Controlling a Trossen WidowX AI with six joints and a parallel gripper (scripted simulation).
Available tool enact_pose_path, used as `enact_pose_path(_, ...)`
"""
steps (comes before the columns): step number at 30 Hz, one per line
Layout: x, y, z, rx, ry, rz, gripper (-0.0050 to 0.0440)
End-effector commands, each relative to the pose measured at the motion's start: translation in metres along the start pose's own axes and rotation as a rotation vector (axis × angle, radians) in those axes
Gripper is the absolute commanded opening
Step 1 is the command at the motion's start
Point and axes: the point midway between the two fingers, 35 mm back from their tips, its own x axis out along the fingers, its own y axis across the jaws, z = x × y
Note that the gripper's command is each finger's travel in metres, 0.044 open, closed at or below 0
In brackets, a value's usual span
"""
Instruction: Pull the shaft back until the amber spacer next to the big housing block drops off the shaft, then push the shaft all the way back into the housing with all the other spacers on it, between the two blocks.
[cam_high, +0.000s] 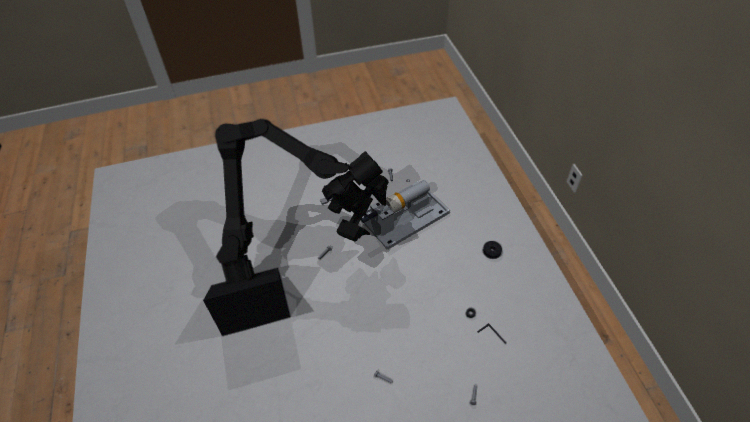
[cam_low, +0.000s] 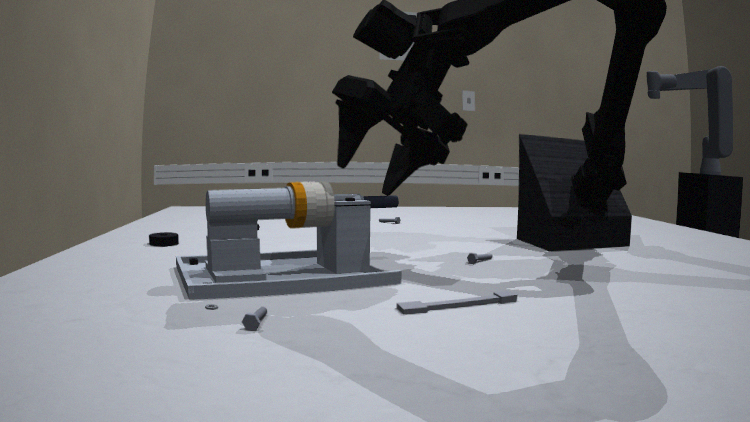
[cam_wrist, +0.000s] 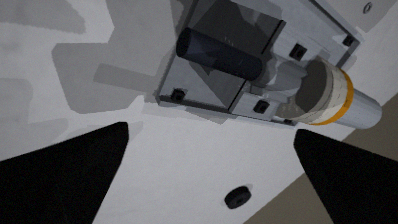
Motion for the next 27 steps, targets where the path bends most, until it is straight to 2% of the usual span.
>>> enact_pose_path(1, -0.006, -0.004, 0.005, -0.210, 0.032, -0.084, 0.0440)
enact_pose_path(3, -0.006, -0.004, 0.005, -0.210, 0.032, -0.084, 0.0440)
enact_pose_path(4, -0.006, -0.008, 0.004, -0.283, 0.051, -0.115, 0.0440)
enact_pose_path(5, -0.005, 0.000, 0.009, -0.354, 0.049, -0.115, 0.0440)
enact_pose_path(17, -0.007, 0.015, 0.030, -0.863, 0.137, -0.217, 0.0440)
enact_pose_path(20, -0.008, 0.016, 0.031, -0.901, 0.146, -0.225, 0.0440)
enact_pose_path(27, -0.013, 0.019, 0.044, -1.172, 0.223, -0.280, 0.0440)
